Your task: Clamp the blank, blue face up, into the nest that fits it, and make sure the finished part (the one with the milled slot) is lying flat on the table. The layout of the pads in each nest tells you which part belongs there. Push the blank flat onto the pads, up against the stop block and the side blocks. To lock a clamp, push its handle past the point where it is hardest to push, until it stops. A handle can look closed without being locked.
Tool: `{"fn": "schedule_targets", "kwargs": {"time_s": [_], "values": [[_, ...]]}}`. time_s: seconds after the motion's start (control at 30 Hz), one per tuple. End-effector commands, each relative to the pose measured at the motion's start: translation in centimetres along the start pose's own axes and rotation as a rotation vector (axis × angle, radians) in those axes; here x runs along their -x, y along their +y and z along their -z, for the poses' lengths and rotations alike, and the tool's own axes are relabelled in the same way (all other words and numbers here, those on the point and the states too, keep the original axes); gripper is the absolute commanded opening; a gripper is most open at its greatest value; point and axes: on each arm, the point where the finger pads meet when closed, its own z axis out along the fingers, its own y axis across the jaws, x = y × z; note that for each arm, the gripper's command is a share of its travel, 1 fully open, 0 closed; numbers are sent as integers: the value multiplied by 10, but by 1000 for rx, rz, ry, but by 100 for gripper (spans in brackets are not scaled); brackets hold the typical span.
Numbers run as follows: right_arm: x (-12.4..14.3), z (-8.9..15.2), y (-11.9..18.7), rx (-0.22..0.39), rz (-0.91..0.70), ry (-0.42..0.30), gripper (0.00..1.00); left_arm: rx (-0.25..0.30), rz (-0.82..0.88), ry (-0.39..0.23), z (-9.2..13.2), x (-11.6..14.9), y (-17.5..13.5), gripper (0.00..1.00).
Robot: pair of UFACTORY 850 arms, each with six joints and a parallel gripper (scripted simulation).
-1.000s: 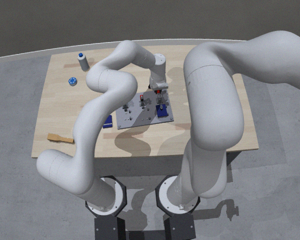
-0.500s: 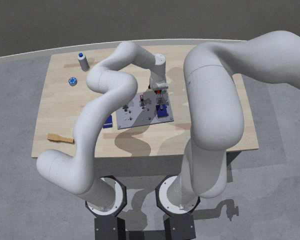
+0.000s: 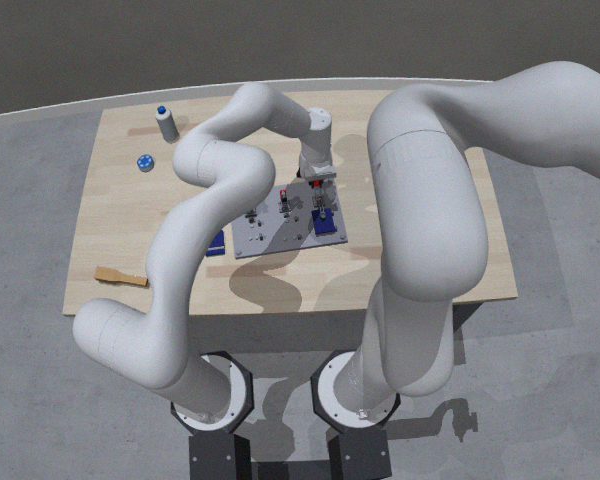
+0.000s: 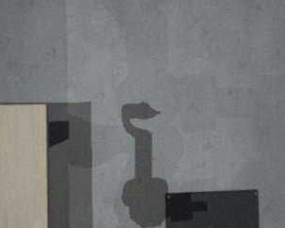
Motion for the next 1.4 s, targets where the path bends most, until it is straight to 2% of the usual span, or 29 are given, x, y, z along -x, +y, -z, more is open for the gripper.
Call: {"fn": "schedule_targets", "kwargs": {"time_s": [0.0,1.37], "values": [[0,1,0,0,0,2,100,-1,0,-2,1,1,-1,0],[0,1,0,0,0,2,100,-1,0,-2,-3,3,-1,0]]}}
